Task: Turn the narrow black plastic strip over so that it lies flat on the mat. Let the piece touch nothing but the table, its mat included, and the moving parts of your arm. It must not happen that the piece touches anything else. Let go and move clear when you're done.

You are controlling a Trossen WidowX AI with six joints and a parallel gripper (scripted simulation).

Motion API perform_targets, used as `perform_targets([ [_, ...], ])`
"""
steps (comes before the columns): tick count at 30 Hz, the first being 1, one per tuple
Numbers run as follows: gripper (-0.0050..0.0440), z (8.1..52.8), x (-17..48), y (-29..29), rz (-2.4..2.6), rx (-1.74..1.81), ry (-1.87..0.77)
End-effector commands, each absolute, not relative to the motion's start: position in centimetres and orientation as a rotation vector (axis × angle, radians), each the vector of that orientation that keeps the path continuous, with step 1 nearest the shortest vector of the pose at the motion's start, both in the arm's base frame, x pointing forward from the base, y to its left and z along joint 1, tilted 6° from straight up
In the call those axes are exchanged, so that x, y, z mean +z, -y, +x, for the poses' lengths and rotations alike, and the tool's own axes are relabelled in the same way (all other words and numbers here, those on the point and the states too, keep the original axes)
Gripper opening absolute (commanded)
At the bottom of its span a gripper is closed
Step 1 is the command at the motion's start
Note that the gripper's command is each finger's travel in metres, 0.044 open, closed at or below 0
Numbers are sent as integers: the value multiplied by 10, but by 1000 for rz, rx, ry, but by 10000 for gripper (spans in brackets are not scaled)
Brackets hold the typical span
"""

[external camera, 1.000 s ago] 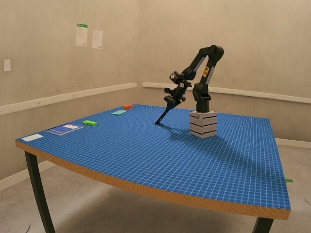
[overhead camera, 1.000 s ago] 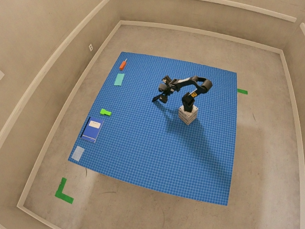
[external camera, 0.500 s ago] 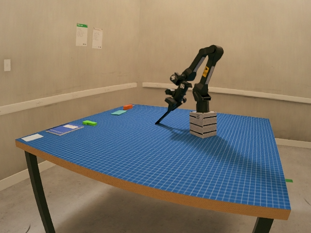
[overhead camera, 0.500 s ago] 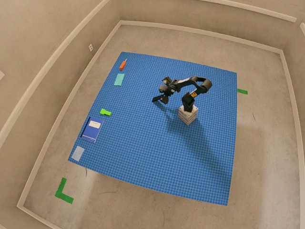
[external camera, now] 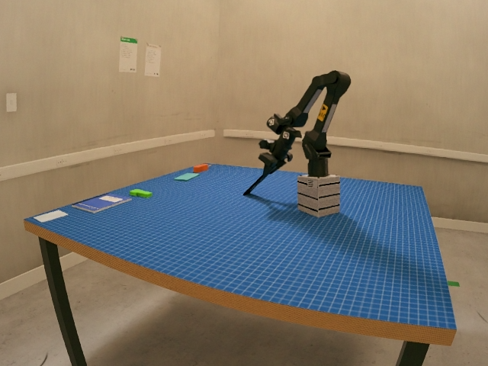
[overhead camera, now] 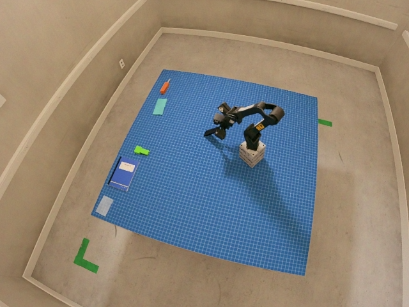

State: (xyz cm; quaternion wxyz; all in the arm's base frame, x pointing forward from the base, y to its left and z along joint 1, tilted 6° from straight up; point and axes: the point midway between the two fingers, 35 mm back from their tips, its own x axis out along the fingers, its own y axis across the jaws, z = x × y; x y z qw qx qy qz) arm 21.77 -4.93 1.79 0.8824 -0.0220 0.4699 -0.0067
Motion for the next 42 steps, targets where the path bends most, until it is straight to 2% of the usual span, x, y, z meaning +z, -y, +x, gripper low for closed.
perform_targets([
  [1,224,220,20,50,-49,-14,-973],
  [9,224,223,23,51,-53,-18,-976],
  [26,224,203,-8,51,-51,-19,-1149],
  [42,224,205,-6,51,-48,-19,-1140],
])
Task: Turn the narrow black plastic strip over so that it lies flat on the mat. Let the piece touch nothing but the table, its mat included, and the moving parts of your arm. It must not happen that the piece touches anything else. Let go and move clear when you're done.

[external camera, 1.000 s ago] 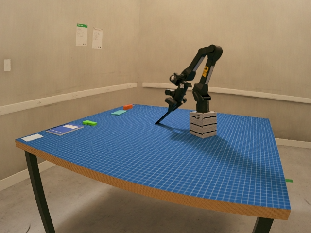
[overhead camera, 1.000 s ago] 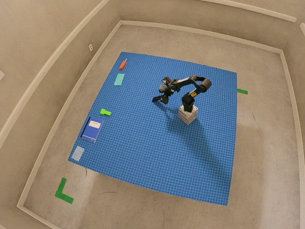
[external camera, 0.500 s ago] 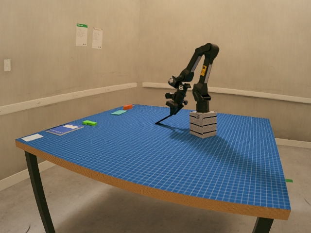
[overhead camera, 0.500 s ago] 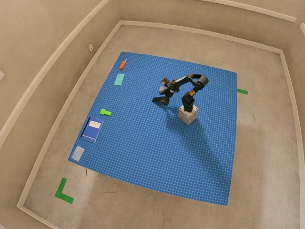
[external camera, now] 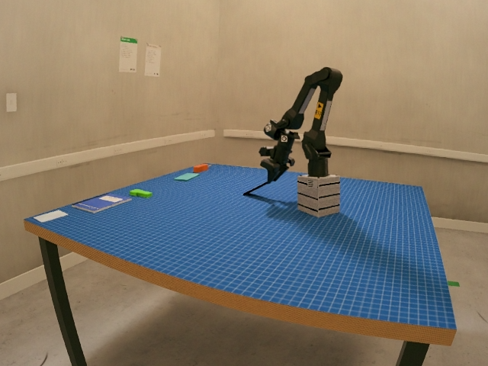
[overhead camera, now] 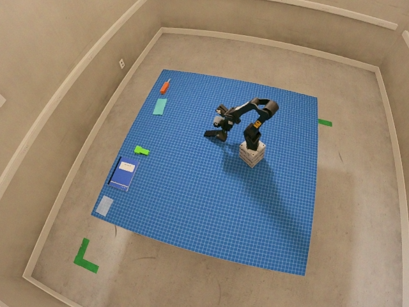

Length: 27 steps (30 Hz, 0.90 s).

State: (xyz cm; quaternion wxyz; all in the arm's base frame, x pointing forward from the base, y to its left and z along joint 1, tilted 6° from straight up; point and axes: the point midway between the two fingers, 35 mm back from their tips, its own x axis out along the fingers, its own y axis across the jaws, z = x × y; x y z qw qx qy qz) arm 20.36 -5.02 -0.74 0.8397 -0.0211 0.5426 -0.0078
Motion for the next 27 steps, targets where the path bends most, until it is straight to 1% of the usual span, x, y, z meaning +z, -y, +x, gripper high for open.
perform_targets([
  [1,224,205,-6,51,-48,-19,-1140],
  [21,224,209,-4,53,-51,-23,-1143],
  [24,224,208,-8,52,-49,-25,-1206],
  [27,224,207,-12,52,-49,-25,-1217],
])
